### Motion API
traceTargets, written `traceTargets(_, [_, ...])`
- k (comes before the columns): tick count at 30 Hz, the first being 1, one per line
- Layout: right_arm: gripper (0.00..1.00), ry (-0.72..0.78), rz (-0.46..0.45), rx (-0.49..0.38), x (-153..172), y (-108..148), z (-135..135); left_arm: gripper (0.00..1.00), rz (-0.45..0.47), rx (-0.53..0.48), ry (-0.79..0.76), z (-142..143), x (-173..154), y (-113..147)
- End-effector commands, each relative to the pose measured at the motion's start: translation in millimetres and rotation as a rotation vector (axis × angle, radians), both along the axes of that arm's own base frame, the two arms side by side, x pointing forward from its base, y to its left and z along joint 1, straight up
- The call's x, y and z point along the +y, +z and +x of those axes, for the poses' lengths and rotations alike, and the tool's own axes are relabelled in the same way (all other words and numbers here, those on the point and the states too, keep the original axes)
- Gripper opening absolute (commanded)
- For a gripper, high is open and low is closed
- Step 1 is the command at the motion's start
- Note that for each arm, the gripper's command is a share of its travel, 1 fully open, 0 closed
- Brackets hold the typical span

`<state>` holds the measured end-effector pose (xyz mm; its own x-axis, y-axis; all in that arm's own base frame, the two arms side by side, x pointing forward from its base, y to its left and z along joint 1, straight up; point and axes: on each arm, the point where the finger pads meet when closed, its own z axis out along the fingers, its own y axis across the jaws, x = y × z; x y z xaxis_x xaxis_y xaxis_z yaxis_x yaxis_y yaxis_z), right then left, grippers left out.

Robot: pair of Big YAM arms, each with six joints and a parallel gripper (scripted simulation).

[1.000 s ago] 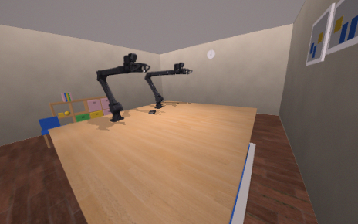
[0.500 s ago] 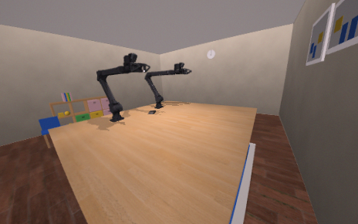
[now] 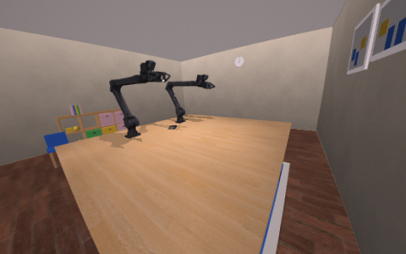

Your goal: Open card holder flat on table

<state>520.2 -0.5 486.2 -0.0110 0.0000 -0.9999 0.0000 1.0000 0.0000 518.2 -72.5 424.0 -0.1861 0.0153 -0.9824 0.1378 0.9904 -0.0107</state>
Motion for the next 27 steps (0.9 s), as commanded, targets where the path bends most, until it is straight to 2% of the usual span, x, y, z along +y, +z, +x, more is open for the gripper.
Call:
traceTargets(1, [1.00,0.000,0.000,-0.044,0.0,25.0,-1.2,0.34,-0.006,0.109,-0.065,-6.8,-36.0,-42.5])
traceTargets(4, [1.00,0.000,0.000,-0.044,0.0,25.0,-1.2,0.34,0.007,0.186,-0.128,-17.9,-68.4,-67.8])
traceTargets(6, [1.00,0.000,0.000,-0.044,0.0,25.0,-1.2,0.34,0.007,0.186,-0.128,-17.9,-68.4,-67.8])
traceTargets(7, [1.00,0.000,0.000,-0.045,0.0,25.4,-1.3,0.34,0.004,0.170,-0.144,-16.5,-78.6,-52.2])
traceTargets(8, [1.00,0.000,0.000,-0.044,0.0,25.0,-1.2,0.34,0.020,0.233,-0.165,-29.5,-86.6,-84.6])
traceTargets(14, [1.00,0.000,0.000,-0.044,0.0,25.0,-1.2,0.34,0.074,0.406,-0.292,-68.8,-145.2,-145.0])
traceTargets(21, [1.00,0.000,0.000,-0.044,0.0,25.0,-1.2,0.34,0.162,0.590,-0.434,-131.7,-199.3,-202.9])
traceTargets(23, [1.00,0.000,0.000,-0.044,0.0,25.0,-1.2,0.34,0.162,0.590,-0.434,-131.7,-199.3,-202.9])
traceTargets(24, [1.00,0.000,0.000,-0.045,0.0,25.4,-1.3,0.34,0.157,0.565,-0.453,-131.5,-211.1,-184.0])
traceTargets(25, [1.00,0.000,0.000,-0.044,0.0,25.0,-1.2,0.34,0.187,0.616,-0.471,-151.2,-210.4,-207.5])
traceTargets(27, [1.00,0.000,0.000,-0.044,0.0,25.0,-1.2,0.34,0.230,0.690,-0.511,-174.6,-220.5,-233.6])
